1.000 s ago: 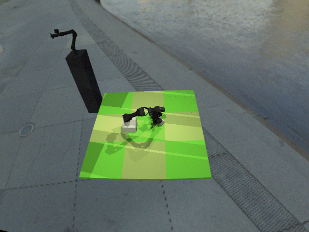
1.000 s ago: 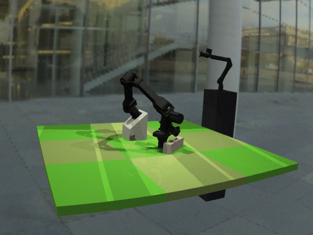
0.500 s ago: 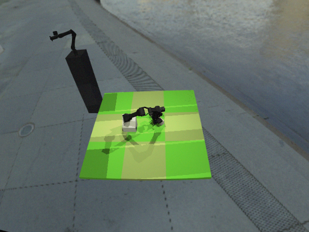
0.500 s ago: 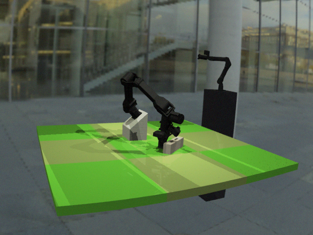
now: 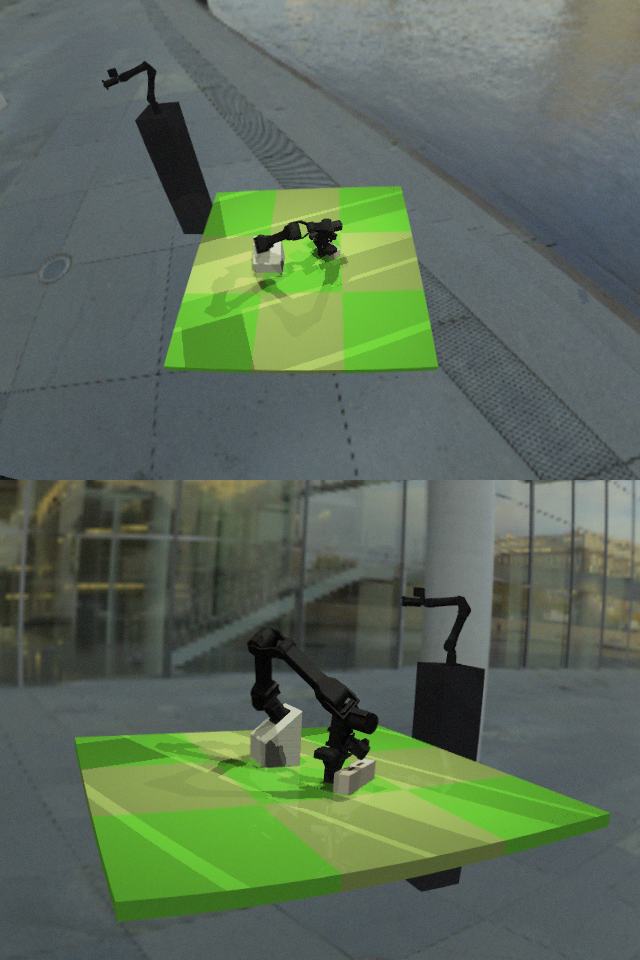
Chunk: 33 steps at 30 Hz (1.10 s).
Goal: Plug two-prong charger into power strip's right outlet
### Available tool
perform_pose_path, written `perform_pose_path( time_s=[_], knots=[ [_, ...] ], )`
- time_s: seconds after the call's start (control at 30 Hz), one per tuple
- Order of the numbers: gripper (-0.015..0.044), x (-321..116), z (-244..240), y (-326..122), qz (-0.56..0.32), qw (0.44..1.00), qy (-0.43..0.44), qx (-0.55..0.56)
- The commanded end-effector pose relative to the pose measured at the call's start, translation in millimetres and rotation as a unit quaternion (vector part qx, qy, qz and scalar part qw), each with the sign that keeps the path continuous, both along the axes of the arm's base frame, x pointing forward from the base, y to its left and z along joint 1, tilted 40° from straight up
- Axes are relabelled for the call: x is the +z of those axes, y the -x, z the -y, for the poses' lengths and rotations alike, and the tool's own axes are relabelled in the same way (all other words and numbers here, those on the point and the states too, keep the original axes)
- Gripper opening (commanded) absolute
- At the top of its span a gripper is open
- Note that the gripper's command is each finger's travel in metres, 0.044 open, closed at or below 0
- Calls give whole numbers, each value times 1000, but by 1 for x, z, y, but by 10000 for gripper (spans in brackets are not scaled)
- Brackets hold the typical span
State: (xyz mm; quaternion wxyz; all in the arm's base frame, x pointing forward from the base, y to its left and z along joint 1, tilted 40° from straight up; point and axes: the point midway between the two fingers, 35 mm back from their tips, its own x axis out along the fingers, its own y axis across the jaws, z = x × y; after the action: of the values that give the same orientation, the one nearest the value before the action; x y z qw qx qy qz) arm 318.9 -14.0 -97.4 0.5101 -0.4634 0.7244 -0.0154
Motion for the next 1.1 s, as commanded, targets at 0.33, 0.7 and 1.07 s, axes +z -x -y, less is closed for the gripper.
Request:
perform_pose_path(
  time_s=[0.33,0.7,1.07],
  knots=[
    [0,-4,-7,-11,12,1000,-9,-1],
    [0,-5,-7,-11,12,1000,-9,-1],
    [0,-4,-7,-10,12,1000,-9,-1]
  ],
)
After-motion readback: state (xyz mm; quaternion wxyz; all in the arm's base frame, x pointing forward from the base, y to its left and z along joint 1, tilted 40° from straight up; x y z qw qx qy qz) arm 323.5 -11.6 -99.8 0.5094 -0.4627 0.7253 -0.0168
